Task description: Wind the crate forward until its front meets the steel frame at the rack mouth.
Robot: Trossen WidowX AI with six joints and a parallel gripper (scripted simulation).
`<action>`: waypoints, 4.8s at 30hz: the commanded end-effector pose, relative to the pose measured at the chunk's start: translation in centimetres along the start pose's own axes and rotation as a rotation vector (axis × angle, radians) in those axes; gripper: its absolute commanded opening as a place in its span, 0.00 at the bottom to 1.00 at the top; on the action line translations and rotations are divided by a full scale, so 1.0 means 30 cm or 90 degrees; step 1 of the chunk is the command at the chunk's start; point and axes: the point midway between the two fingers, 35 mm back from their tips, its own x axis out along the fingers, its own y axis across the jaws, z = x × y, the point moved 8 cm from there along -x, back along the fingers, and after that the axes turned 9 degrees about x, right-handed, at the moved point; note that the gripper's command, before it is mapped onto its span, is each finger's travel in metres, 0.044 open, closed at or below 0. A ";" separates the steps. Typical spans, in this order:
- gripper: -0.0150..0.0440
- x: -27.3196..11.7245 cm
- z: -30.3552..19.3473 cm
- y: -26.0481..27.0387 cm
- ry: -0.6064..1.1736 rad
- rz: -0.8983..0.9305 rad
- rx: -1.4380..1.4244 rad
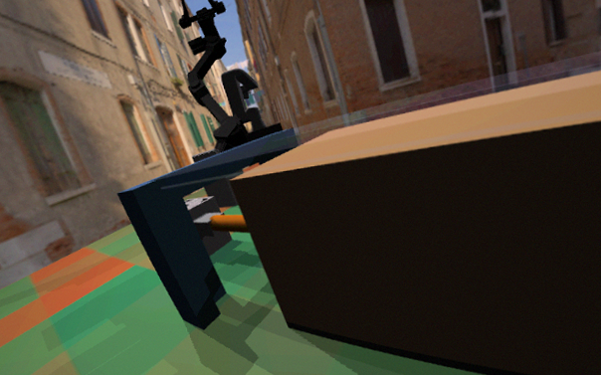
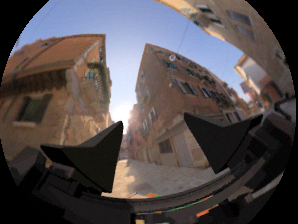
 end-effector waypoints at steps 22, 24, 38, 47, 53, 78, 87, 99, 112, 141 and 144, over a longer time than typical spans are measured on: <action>1.00 -0.095 -0.275 0.650 -0.280 0.166 -0.418; 1.00 -0.100 -0.321 0.700 -0.298 0.182 -0.461; 1.00 -0.091 -0.704 0.974 -0.337 0.355 -0.730; 1.00 -0.061 -1.092 1.078 -0.286 0.542 -0.926; 1.00 -0.046 -1.280 1.086 -0.243 0.642 -1.006; 1.00 -0.074 -2.241 0.538 0.499 1.312 -1.053; 1.00 -0.191 -2.349 0.188 0.971 1.390 -0.698; 1.00 -0.255 -2.365 0.098 1.091 1.364 -0.565; 1.00 -0.361 -2.419 0.058 1.091 1.364 -0.562; 0.77 -0.386 -2.445 0.059 1.083 1.367 -0.569; 0.74 -0.386 -2.445 0.059 1.083 1.367 -0.569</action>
